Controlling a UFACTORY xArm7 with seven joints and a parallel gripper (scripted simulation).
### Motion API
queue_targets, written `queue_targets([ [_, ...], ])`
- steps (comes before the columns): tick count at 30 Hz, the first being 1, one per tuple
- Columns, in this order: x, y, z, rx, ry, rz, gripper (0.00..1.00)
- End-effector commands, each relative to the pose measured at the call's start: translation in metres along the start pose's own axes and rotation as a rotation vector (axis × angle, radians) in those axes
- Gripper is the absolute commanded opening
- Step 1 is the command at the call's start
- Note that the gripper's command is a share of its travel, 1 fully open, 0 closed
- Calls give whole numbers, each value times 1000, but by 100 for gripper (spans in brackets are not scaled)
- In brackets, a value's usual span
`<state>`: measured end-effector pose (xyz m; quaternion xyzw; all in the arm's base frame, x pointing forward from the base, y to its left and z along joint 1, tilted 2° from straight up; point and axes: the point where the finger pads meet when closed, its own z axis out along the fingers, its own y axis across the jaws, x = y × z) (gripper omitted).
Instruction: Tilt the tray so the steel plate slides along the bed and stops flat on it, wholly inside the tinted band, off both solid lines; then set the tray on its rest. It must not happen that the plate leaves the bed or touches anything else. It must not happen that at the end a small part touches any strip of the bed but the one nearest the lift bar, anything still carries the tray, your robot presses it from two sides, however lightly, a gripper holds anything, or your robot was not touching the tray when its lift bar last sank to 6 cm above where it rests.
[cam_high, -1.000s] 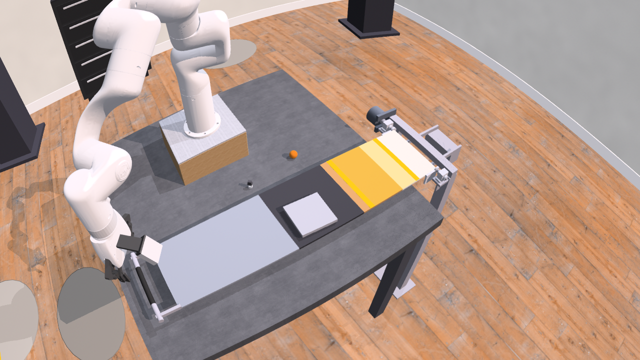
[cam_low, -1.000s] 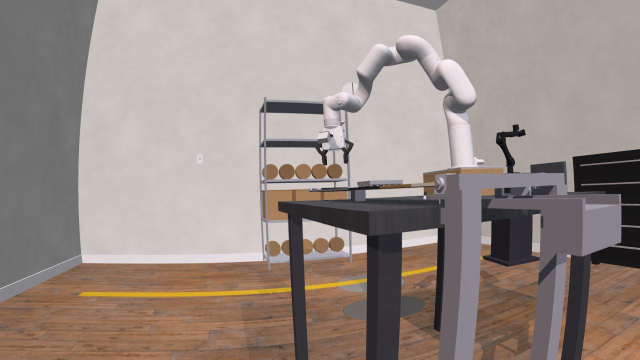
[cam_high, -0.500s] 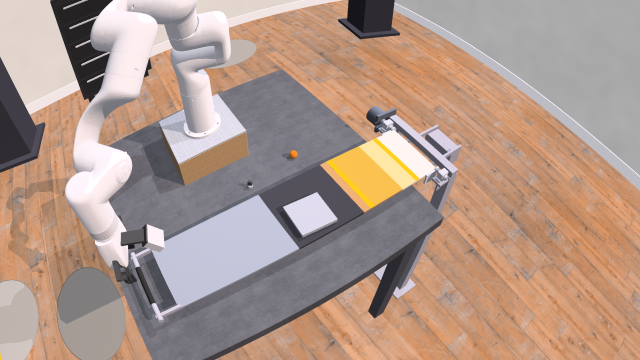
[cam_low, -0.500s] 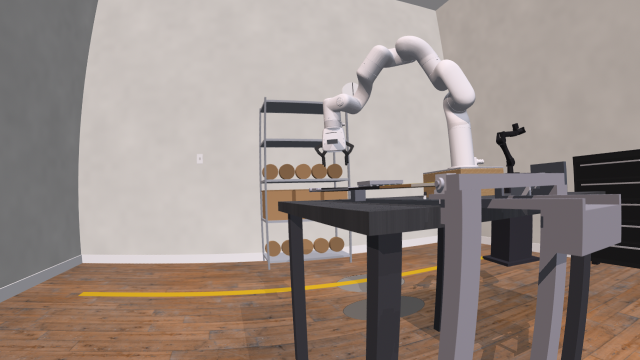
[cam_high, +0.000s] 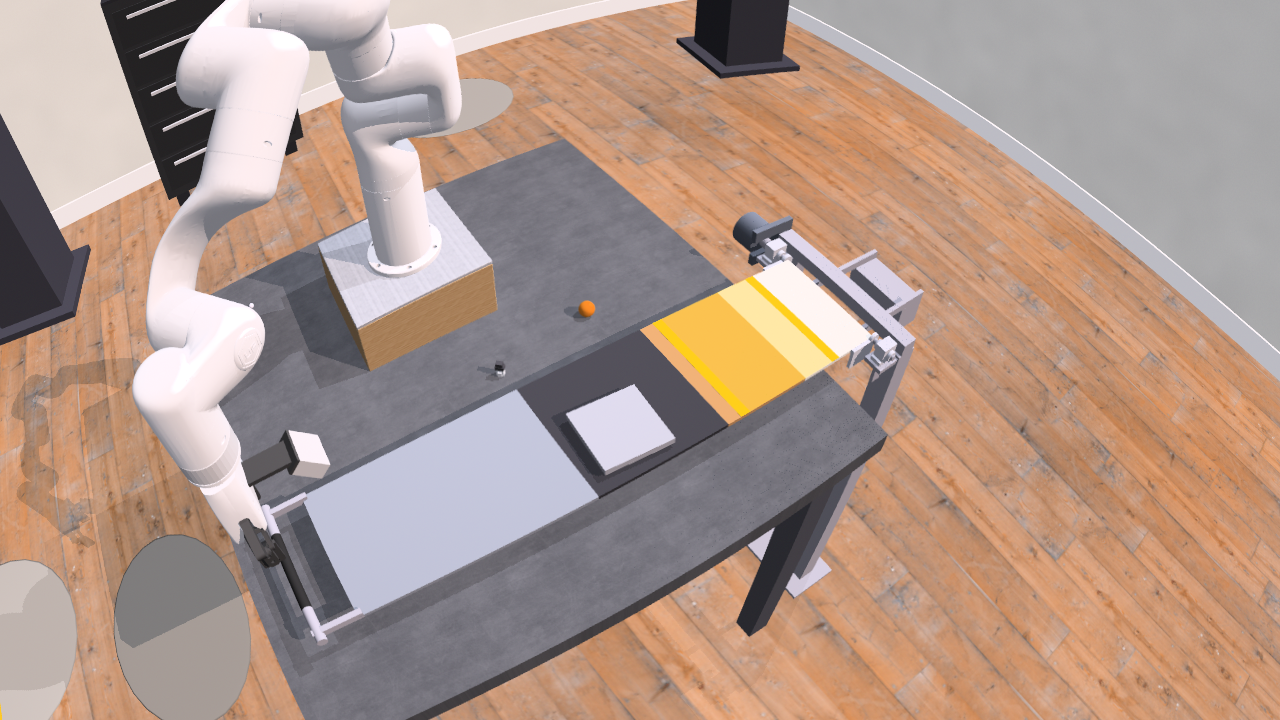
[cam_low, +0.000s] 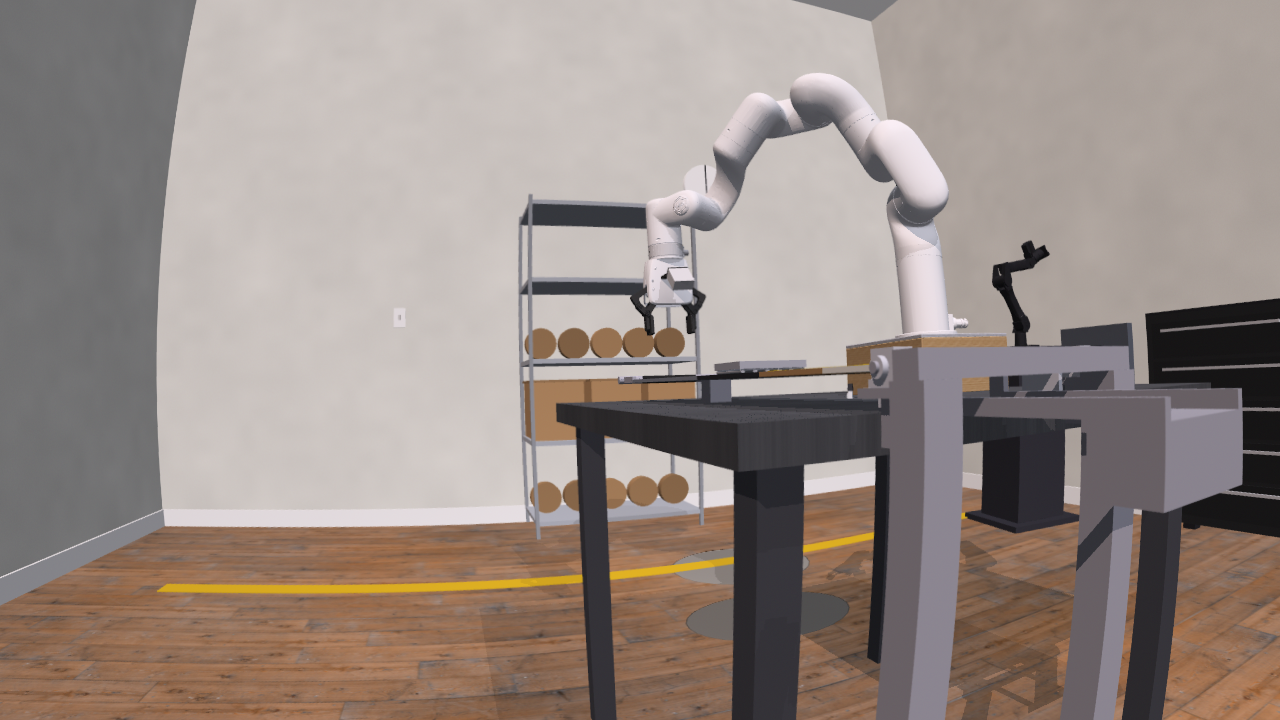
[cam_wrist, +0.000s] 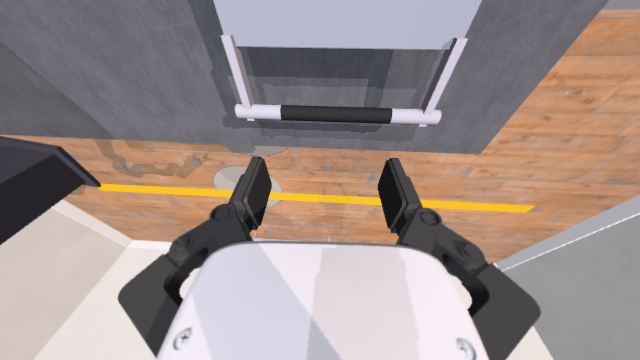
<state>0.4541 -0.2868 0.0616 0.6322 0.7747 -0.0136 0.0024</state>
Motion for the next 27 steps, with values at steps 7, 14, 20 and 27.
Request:
queue_targets([
  [7, -1, 1, 2, -9, 0, -233, 100],
  [14, -1, 2, 4, -10, -1, -398, 100],
  [20, -1, 2, 6, -11, -2, -508, 100],
  [27, -1, 3, 8, -12, -3, -673, 100],
])
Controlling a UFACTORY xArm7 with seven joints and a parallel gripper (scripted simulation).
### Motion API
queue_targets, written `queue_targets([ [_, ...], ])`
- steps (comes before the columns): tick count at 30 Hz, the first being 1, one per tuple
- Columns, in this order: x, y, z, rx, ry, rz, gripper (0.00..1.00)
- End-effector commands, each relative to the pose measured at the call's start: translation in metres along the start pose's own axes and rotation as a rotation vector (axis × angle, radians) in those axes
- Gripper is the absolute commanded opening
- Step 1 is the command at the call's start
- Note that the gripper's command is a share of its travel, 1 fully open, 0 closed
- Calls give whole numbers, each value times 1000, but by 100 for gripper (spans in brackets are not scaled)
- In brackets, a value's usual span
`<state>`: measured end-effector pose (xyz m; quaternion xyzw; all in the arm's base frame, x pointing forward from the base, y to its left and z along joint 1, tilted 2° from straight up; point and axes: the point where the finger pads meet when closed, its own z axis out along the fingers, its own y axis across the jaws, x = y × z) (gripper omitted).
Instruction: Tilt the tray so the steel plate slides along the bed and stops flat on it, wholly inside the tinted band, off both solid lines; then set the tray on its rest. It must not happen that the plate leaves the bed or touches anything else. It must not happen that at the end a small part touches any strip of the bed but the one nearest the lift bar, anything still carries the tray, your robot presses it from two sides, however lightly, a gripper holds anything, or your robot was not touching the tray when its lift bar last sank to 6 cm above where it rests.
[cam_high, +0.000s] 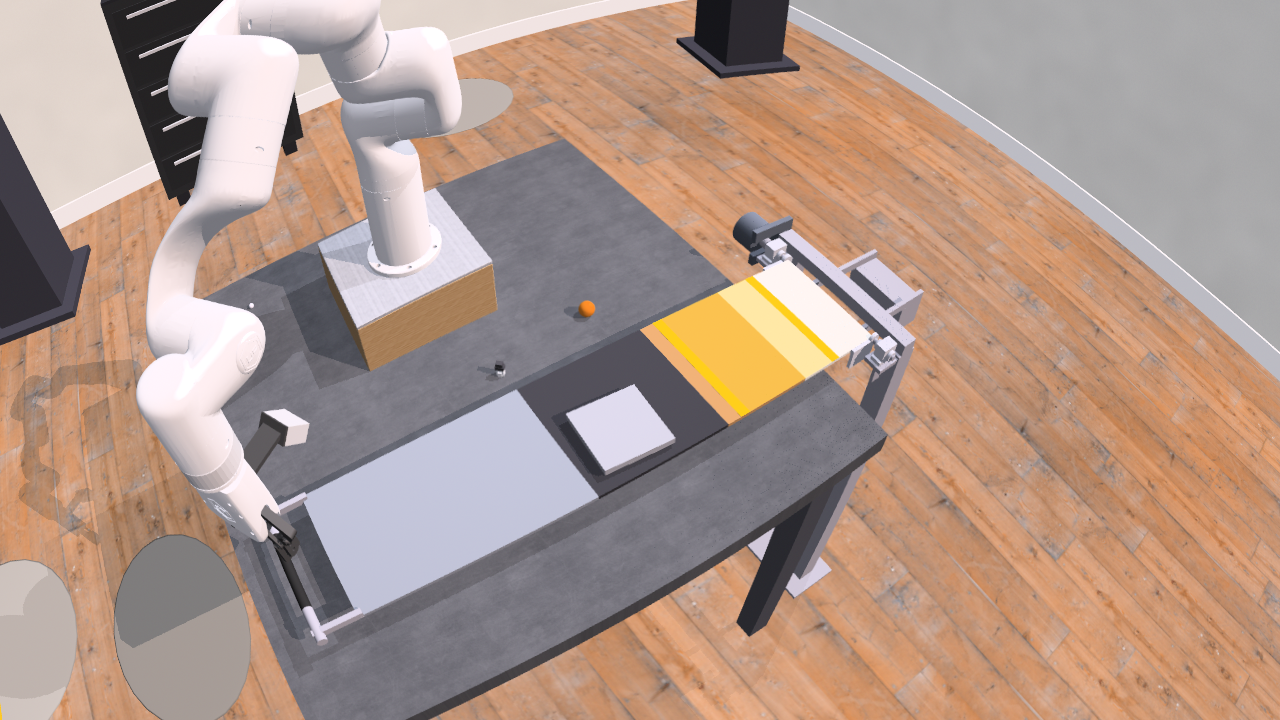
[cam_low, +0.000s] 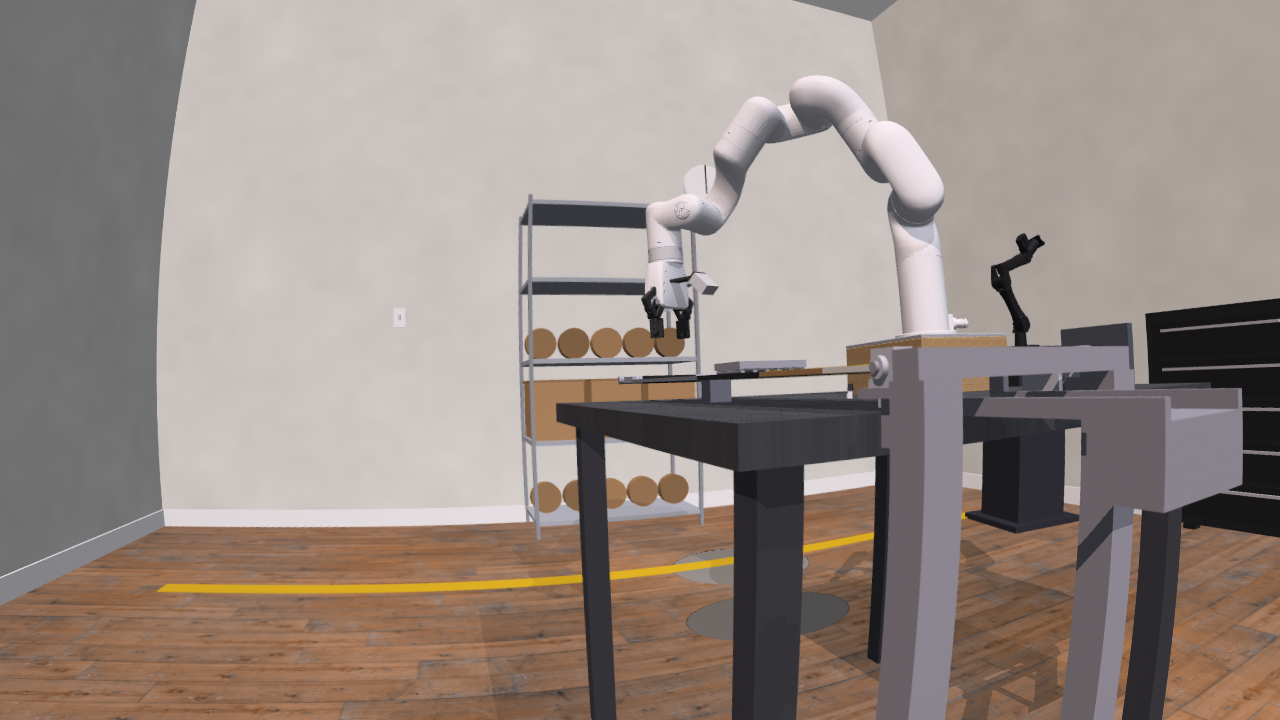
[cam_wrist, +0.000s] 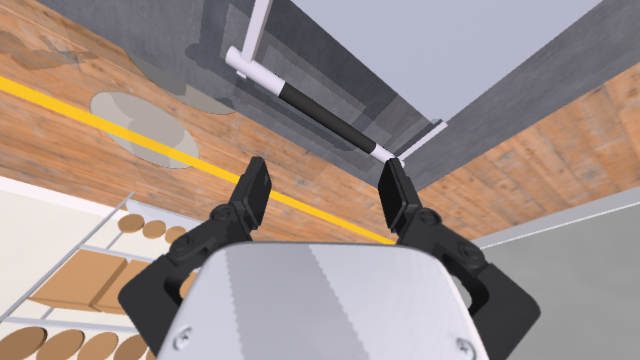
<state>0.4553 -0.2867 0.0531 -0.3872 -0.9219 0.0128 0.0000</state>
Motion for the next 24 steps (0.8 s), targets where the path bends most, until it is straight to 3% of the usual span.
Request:
queue_targets([
  [1, -2, 1, 0, -8, -5, -123, 100],
  [24, -3, 3, 4, -12, -15, -610, 100],
])
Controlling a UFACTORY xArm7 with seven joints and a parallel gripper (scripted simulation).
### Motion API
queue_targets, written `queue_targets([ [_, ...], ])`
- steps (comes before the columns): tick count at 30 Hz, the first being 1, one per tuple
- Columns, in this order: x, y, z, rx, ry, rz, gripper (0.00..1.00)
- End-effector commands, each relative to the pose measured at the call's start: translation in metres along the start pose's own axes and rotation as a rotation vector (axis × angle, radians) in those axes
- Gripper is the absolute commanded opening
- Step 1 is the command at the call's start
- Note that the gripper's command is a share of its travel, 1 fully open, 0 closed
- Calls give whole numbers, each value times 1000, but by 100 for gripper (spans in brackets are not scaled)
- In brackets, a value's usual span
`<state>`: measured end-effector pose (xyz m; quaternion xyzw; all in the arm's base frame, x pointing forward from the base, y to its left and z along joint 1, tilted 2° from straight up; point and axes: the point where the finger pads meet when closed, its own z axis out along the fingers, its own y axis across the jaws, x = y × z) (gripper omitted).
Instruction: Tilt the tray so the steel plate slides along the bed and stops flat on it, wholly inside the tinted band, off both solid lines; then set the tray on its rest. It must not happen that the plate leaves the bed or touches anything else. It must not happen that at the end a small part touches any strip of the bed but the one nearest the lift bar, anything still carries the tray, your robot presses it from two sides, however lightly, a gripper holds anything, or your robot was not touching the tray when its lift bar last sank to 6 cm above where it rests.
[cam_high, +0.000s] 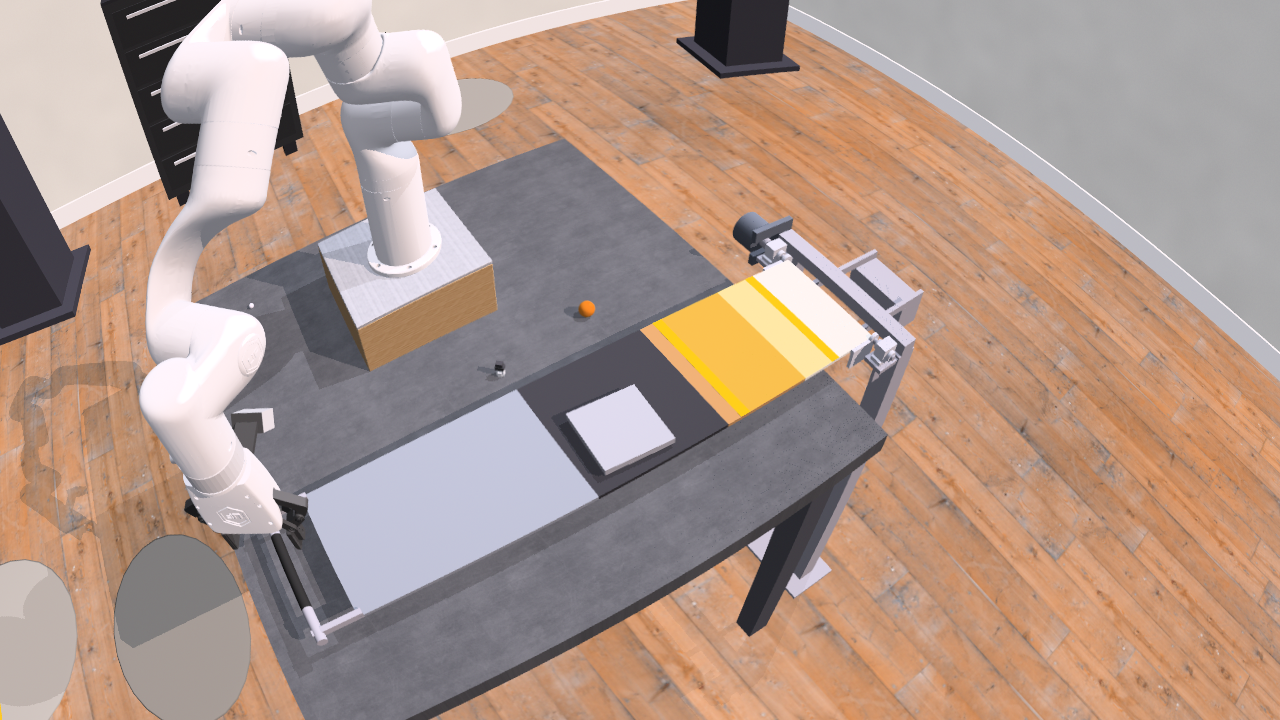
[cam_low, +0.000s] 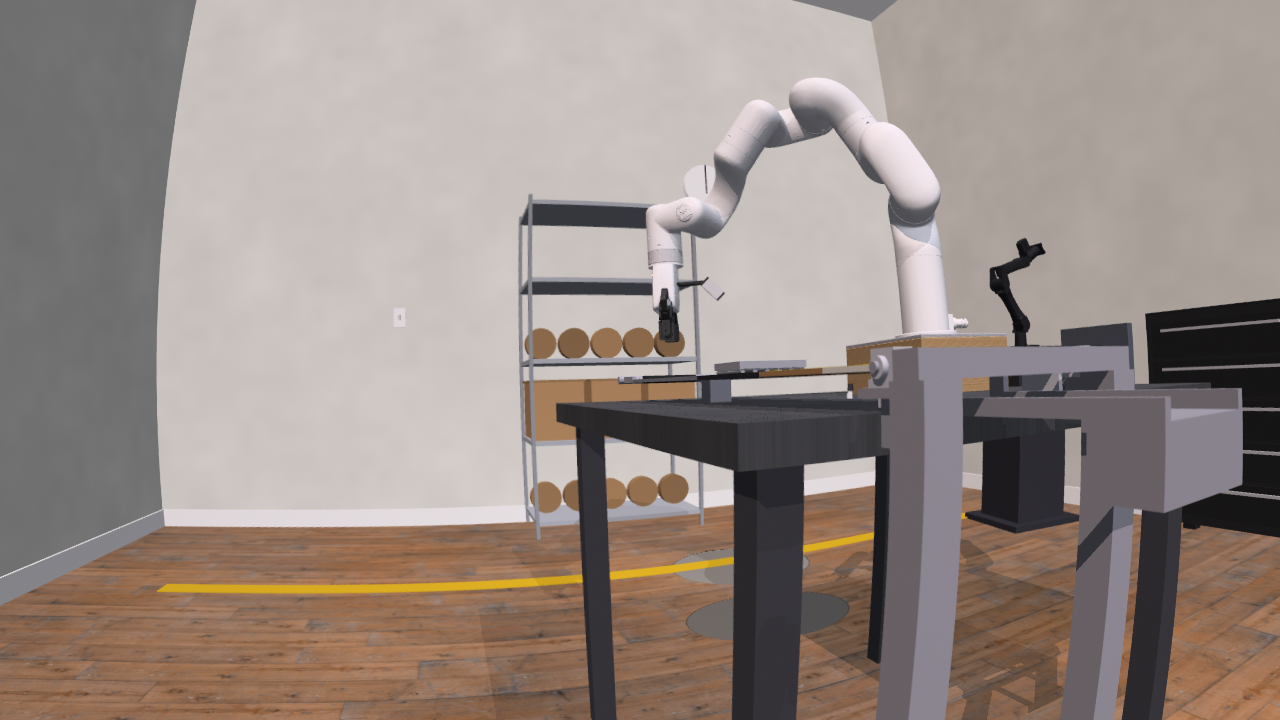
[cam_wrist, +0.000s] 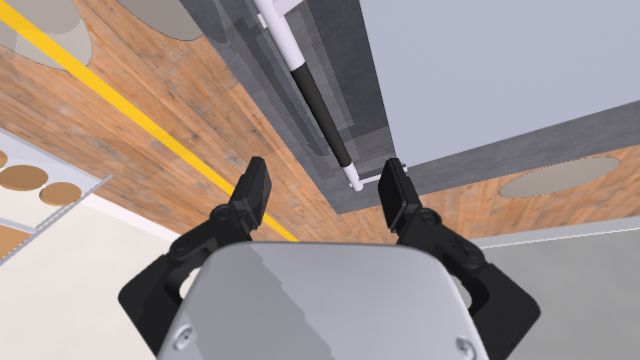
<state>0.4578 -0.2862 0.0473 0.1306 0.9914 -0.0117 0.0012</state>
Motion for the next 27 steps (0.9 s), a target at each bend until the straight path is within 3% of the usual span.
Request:
queue_targets([
  [1, -2, 0, -1, -5, -8, -77, 100],
  [14, -4, 1, 1, -5, -18, -394, 100],
  [25, -4, 1, 1, -5, -20, -451, 100],
  [26, -4, 1, 1, -5, -20, -451, 40],
  [27, -4, 1, 1, -5, -20, -451, 40],
])
